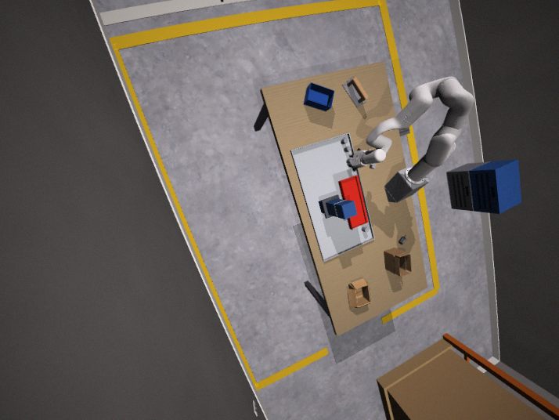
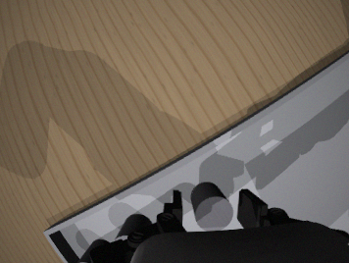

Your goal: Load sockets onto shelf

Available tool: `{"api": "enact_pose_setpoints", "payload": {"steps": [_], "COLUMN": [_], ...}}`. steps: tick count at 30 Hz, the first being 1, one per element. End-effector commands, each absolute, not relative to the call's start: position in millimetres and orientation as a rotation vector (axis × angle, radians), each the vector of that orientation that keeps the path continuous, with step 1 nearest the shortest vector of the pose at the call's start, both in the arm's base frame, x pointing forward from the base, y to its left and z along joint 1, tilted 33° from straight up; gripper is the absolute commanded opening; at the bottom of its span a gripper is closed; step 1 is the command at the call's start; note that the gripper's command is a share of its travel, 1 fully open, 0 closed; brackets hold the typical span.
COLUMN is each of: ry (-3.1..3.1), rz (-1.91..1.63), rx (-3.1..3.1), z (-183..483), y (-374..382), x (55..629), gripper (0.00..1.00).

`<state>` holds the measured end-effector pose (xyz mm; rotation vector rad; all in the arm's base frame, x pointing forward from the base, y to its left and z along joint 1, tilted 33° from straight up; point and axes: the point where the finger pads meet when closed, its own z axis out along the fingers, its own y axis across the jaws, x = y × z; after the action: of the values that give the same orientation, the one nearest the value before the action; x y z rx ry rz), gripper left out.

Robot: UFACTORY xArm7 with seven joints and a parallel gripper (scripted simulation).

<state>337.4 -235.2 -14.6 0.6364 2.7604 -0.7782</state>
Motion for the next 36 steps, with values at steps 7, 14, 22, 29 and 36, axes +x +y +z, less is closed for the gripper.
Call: {"api": "enact_pose_setpoints", "payload": {"steps": [7, 14, 22, 29, 36], "ry": [2.759, 2.759, 2.759, 2.759, 2.759], "rz": [-0.777, -0.777, -0.777, -0.777, -0.777], "rx": [0.634, 0.634, 0.634, 0.634, 0.634], "z": [-15.4, -15.4, -15.4, -15.4, -15.4], "y": [-235.5, -235.5, -235.5, -235.5, -235.5], "x": [338.5, 338.5, 338.5, 338.5, 338.5], "gripper": [0.61, 0.0, 0.0, 0.0, 0.0]}}
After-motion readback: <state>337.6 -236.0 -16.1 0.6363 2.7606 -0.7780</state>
